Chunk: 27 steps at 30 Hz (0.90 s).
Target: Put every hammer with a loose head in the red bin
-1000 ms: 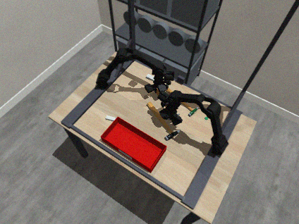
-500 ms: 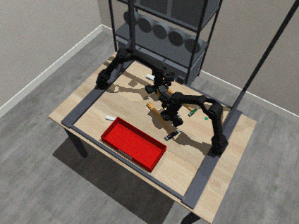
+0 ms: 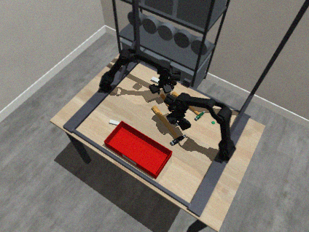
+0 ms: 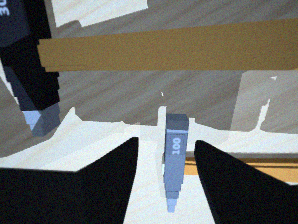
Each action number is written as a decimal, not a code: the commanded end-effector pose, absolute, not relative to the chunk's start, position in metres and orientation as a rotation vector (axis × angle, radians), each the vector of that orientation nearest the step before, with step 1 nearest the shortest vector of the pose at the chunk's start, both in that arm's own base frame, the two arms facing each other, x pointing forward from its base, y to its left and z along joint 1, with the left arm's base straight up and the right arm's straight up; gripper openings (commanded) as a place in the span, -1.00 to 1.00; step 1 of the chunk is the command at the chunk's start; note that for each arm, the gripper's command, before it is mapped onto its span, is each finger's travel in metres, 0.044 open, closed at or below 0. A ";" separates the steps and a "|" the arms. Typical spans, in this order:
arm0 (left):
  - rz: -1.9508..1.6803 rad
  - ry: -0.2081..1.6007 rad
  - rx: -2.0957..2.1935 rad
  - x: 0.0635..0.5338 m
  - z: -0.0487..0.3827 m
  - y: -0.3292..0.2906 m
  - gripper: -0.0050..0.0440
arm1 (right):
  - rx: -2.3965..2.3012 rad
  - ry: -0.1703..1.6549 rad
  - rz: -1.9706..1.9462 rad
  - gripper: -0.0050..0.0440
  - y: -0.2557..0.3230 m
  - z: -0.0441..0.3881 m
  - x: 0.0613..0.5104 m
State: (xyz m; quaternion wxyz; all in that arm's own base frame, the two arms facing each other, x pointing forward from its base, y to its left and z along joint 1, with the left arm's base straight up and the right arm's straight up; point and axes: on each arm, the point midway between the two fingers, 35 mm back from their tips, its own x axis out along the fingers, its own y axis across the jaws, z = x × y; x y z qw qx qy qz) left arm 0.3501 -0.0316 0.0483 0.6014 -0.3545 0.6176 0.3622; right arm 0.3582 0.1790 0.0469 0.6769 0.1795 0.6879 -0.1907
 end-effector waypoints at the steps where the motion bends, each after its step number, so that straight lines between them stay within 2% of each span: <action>1: 0.798 1.368 -0.844 0.361 0.097 -0.034 -0.07 | 0.444 1.486 -0.382 0.24 0.180 0.098 0.369; 2: 0.798 1.368 -0.844 0.362 0.099 -0.034 -0.07 | 0.444 1.485 -0.383 0.24 0.180 0.099 0.369; 5: 0.787 1.383 -0.812 0.359 0.093 -0.035 0.18 | 0.437 1.499 -0.388 0.24 0.180 0.093 0.368; 12: 0.643 1.390 -0.681 0.352 0.090 -0.038 0.18 | 0.443 1.426 -0.294 0.24 0.161 0.117 0.368; 21: 0.288 1.370 -0.369 0.340 0.082 -0.049 0.18 | 0.388 1.122 -0.061 0.24 0.101 0.185 0.358; 27: 0.109 1.340 -0.204 0.334 0.077 -0.053 0.18 | 0.312 0.934 0.010 0.24 0.069 0.214 0.344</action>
